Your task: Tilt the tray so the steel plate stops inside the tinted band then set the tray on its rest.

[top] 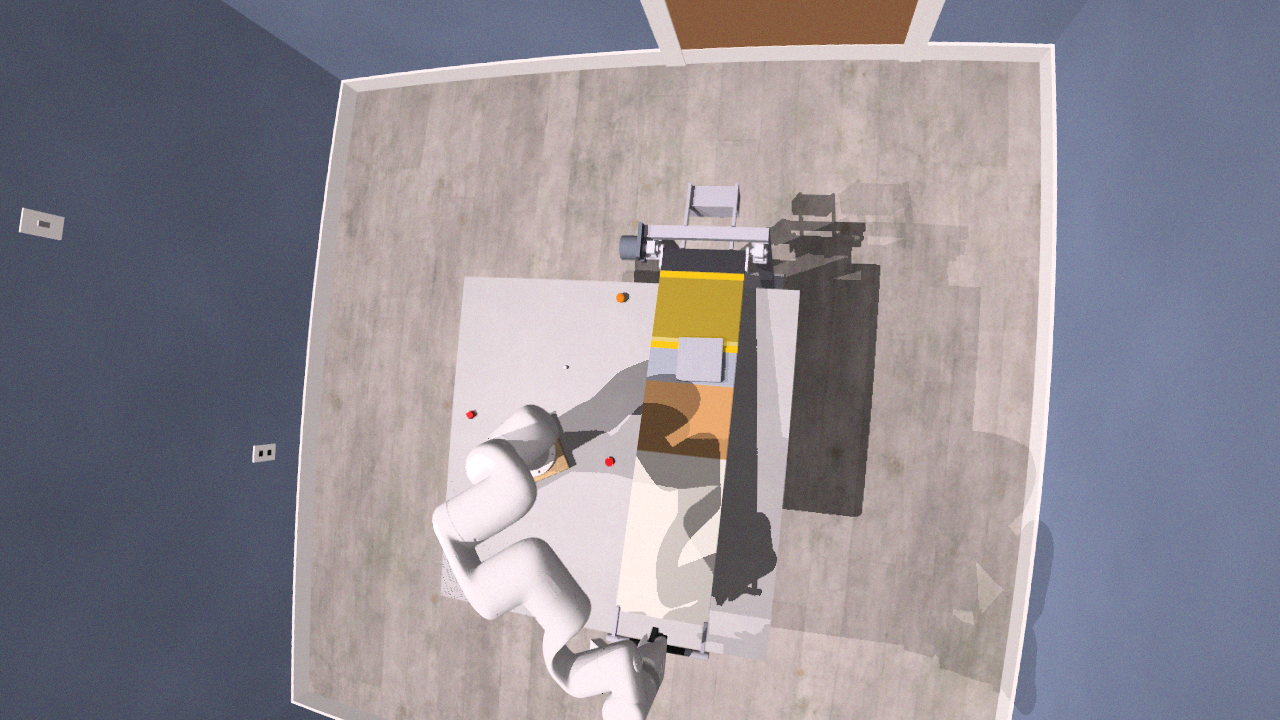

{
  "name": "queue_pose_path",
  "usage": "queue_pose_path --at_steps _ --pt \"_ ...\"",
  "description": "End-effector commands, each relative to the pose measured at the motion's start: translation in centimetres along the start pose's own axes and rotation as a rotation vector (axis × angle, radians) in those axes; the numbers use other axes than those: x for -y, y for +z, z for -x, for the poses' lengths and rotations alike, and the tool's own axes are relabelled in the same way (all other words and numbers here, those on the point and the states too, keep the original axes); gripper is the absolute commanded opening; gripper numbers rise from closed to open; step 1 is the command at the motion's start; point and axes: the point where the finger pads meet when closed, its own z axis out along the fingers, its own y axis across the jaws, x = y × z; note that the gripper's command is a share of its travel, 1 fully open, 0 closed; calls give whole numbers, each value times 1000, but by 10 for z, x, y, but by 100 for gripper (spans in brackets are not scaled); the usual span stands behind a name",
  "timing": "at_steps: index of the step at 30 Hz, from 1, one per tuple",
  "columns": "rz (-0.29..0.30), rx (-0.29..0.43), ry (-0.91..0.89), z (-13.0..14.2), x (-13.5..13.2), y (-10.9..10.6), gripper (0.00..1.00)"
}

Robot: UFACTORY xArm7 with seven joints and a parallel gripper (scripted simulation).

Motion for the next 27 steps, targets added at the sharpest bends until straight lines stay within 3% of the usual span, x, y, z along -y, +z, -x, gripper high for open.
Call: queue_pose_path --at_steps 1,21,26,27 --pt "-5 4 0 1 2 -2 0" --pt "-5 4 0 1 0 -10 0" --pt "-5 4 0 1 -20 -83 0" --pt "-5 4 0 1 -22 -88 0"
